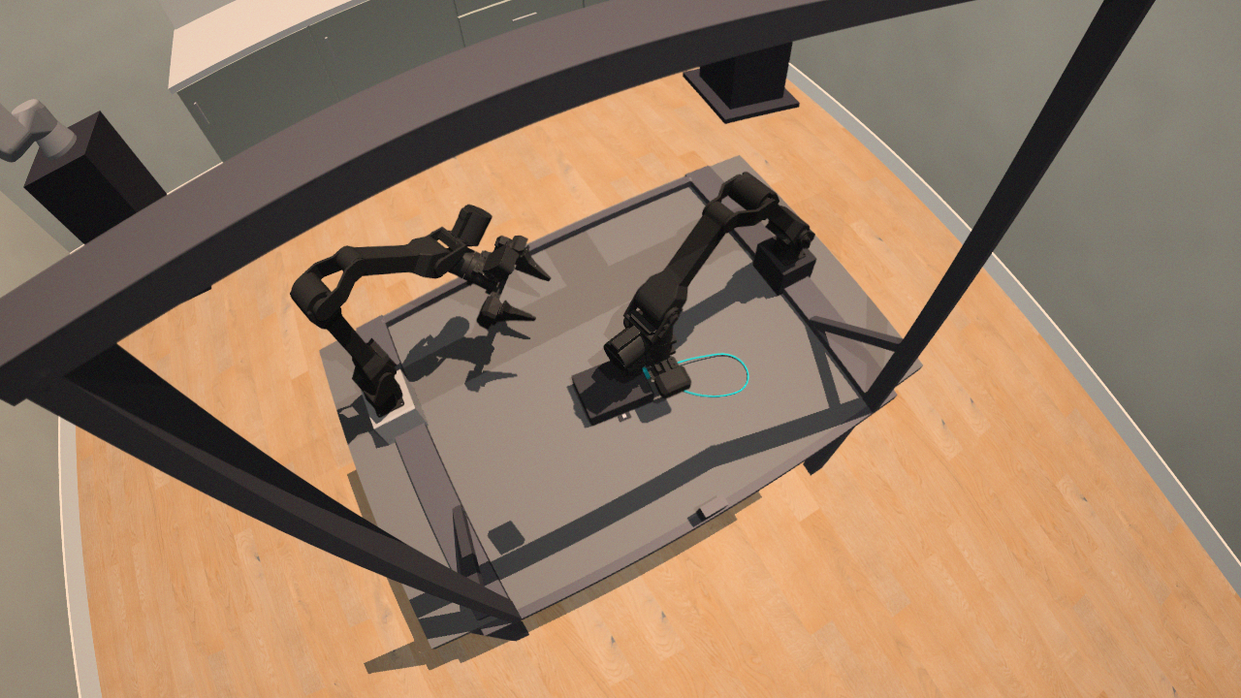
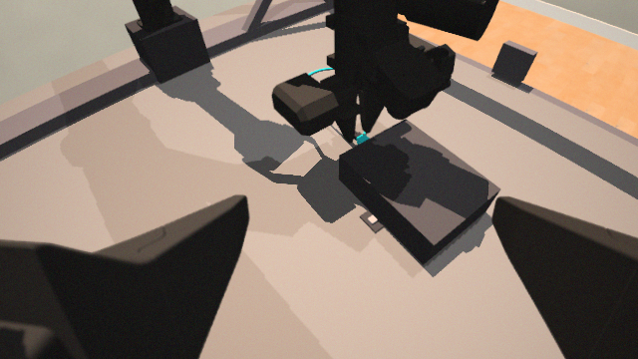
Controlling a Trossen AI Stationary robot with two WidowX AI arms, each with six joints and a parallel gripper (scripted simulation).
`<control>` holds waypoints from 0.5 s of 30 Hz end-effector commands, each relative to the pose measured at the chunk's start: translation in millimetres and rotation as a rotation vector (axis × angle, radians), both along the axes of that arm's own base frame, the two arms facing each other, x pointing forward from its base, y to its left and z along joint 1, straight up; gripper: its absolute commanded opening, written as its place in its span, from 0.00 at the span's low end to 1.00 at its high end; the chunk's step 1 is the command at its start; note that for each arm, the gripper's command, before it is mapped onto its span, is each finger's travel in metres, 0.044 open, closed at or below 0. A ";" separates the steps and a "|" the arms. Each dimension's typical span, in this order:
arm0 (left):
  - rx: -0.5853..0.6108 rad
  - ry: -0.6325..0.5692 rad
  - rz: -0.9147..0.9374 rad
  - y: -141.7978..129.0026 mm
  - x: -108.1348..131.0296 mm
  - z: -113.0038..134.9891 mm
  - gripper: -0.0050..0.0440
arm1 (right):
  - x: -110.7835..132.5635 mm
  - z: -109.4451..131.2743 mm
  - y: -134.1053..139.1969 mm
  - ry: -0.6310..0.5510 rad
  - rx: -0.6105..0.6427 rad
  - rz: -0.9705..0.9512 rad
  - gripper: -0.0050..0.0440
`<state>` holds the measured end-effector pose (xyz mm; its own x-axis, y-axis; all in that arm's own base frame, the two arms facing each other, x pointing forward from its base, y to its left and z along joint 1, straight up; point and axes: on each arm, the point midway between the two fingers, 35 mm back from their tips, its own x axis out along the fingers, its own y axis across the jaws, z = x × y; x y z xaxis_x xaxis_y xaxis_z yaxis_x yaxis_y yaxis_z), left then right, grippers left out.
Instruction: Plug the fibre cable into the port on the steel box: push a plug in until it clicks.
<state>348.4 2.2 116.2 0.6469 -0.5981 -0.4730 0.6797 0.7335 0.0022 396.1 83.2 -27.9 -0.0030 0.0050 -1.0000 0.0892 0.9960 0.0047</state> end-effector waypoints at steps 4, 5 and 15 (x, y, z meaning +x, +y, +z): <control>0.007 -0.021 0.000 1.1 2.3 7.1 1.00 | 9.4 31.8 1.7 -0.052 0.011 0.001 0.36; 0.007 -0.021 0.000 1.1 2.3 7.1 1.00 | 9.4 33.3 1.7 -0.052 0.011 0.001 0.36; 0.007 -0.021 0.000 1.1 2.3 7.1 1.00 | 2.5 45.1 1.8 -0.069 -0.009 0.059 0.38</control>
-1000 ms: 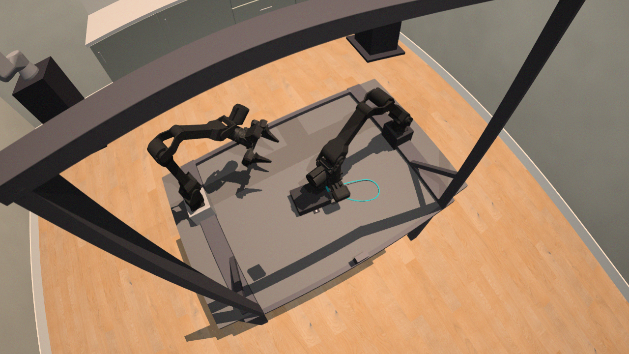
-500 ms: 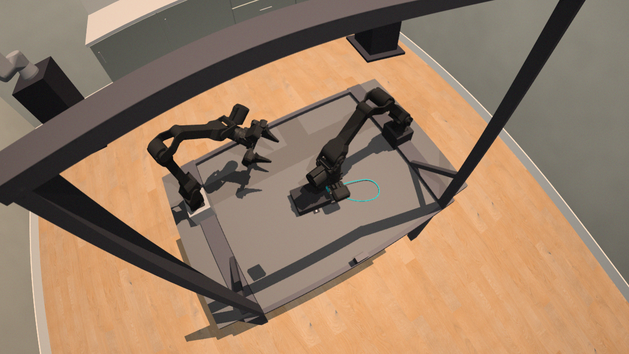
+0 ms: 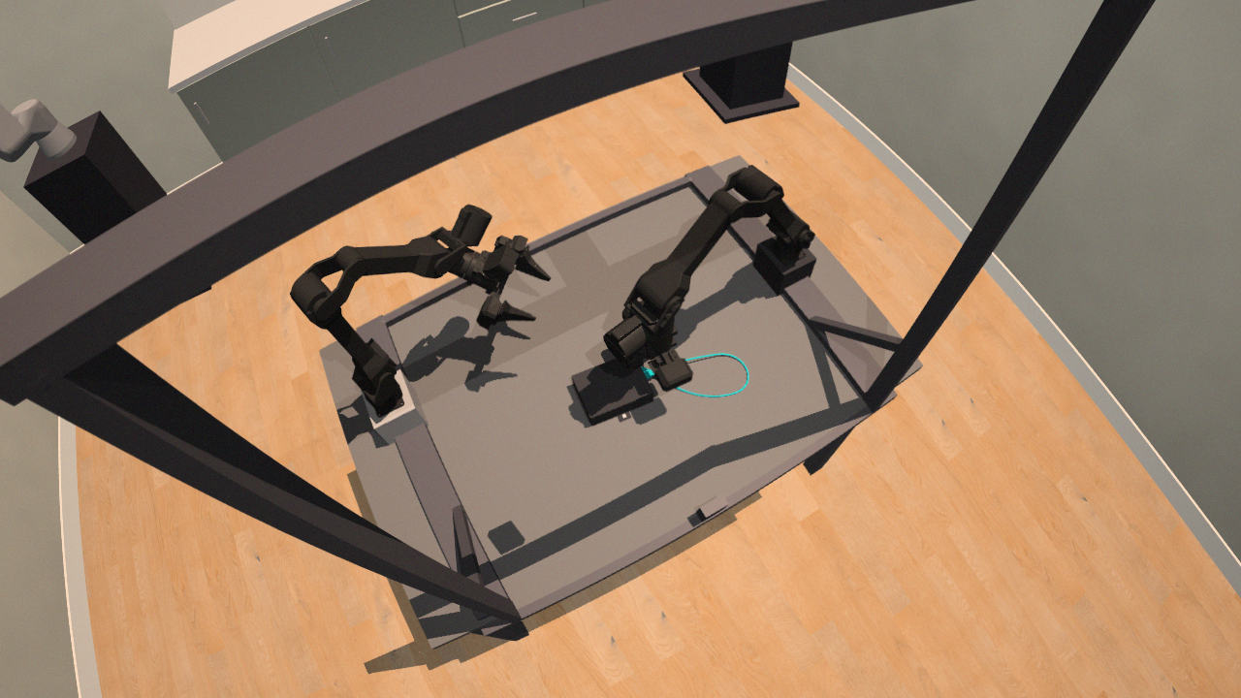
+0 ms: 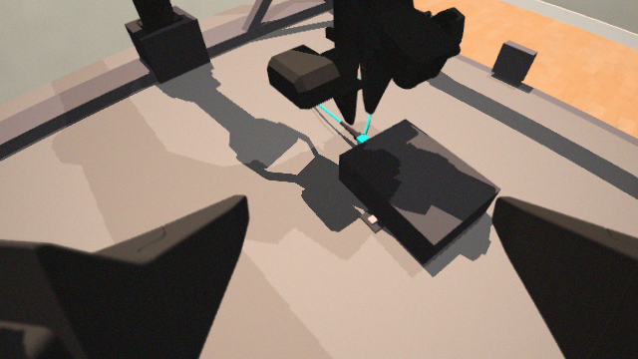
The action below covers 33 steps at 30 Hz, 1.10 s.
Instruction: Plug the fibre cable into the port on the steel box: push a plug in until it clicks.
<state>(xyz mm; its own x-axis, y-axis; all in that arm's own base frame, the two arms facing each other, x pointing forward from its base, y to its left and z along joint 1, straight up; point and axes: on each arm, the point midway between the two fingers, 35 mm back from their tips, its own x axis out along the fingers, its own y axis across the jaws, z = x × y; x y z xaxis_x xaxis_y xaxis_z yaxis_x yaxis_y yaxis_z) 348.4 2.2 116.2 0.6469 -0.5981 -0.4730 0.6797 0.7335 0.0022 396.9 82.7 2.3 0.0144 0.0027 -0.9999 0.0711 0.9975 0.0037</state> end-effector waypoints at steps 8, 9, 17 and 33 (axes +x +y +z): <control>0.007 -0.021 0.000 1.1 2.3 7.1 1.00 | 3.5 27.6 -28.6 -0.253 -0.106 0.135 0.38; 0.007 -0.021 0.000 1.1 2.3 7.1 1.00 | -0.3 24.4 -31.1 -0.261 -0.114 0.123 0.38; 0.007 -0.021 0.000 1.1 2.3 7.1 1.00 | 0.4 14.3 -30.8 -0.386 -0.124 0.080 0.38; 0.007 -0.021 0.000 1.1 2.3 7.1 1.00 | 0.7 -2.7 -22.8 -0.645 -0.147 0.068 0.38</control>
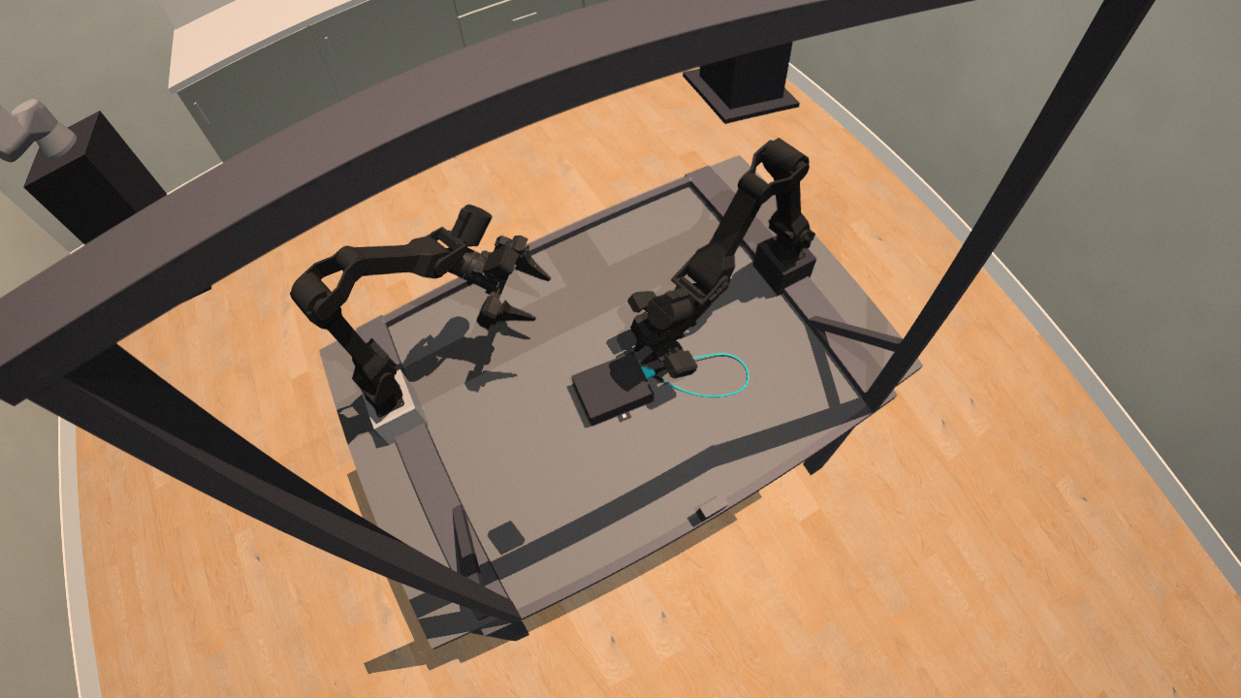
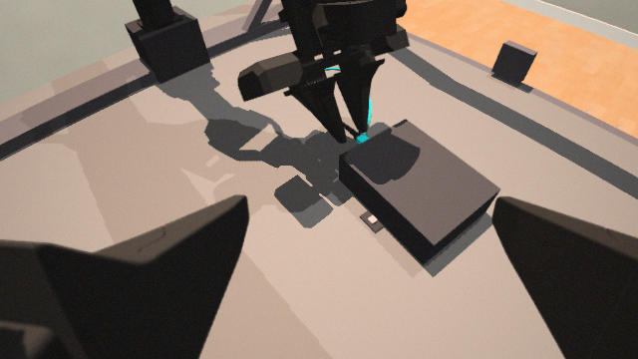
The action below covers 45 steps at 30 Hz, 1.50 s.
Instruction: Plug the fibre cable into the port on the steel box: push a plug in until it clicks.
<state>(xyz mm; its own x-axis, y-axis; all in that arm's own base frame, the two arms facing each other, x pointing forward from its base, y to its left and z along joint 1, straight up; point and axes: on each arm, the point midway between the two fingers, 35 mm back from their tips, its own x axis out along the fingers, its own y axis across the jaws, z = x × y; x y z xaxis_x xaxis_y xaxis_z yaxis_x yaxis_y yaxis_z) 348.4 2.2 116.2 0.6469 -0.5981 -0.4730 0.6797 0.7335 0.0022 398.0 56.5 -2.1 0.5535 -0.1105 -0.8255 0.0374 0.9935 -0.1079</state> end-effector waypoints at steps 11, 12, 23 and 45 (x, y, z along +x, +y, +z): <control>0.007 -0.021 0.000 1.1 2.3 7.1 1.00 | -26.5 -18.9 13.9 -0.200 -0.052 0.038 0.38; 0.007 -0.021 0.000 1.1 2.3 7.1 1.00 | -29.8 -20.9 15.8 -0.210 -0.053 0.040 0.38; 0.007 -0.021 0.000 1.1 2.3 7.1 1.00 | -65.1 -35.7 35.1 -0.313 -0.039 0.048 0.38; 0.007 -0.021 0.000 1.1 2.3 7.1 1.00 | -73.0 -29.5 34.4 -0.484 0.075 -0.034 0.38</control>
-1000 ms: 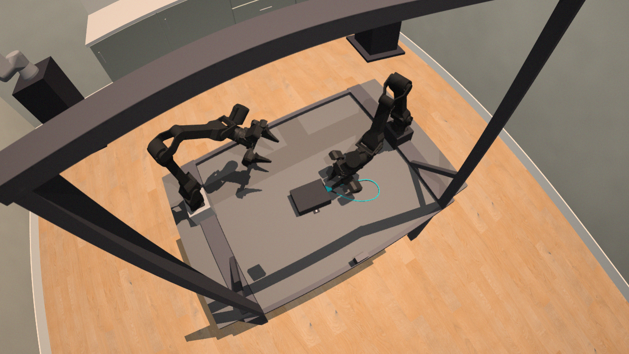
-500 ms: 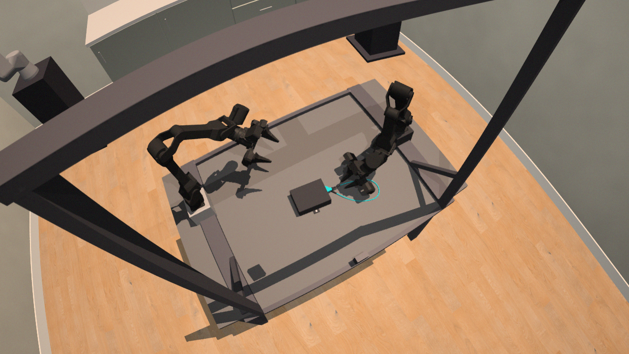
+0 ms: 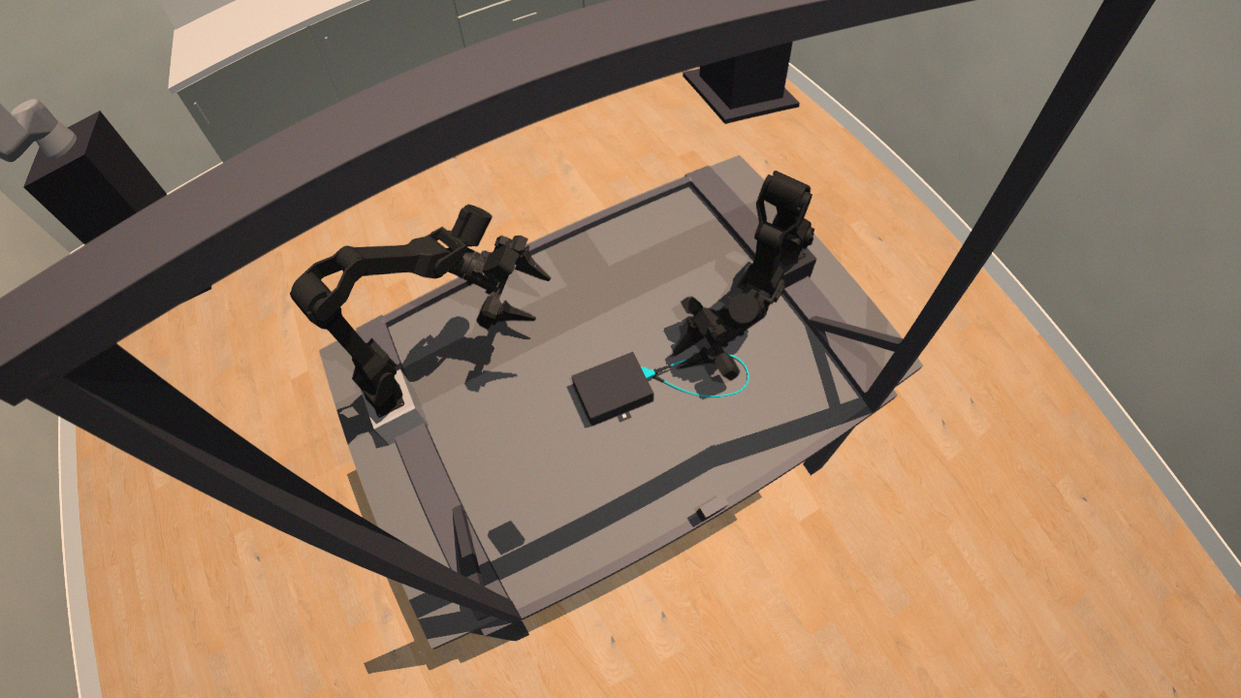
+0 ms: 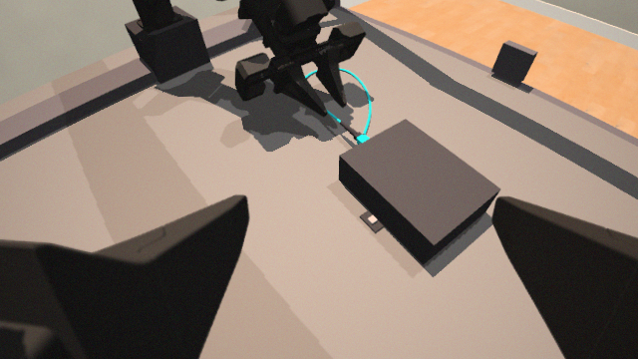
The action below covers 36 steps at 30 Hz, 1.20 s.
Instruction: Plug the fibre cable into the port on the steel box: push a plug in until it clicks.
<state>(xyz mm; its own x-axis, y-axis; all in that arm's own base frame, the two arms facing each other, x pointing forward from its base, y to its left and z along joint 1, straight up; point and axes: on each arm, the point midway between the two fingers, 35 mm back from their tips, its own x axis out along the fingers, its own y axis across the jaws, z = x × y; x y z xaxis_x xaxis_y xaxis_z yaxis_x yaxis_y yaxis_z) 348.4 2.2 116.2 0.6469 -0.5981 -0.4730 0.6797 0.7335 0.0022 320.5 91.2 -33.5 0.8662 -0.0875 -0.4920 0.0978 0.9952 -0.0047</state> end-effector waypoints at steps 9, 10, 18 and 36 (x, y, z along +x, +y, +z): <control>0.007 -0.021 0.000 1.1 2.3 7.1 1.00 | 24.4 -6.7 -2.1 -0.019 0.007 0.000 0.38; 0.007 -0.021 0.000 1.1 2.3 7.1 1.00 | 27.1 -8.1 -2.4 -0.019 0.007 0.000 0.38; 0.007 -0.021 0.000 1.1 2.3 7.1 1.00 | 38.1 -14.2 -3.7 -0.018 0.007 0.000 0.38; 0.007 -0.021 0.000 1.1 2.3 7.1 1.00 | 37.3 -11.5 -3.3 -0.023 0.010 -0.003 0.13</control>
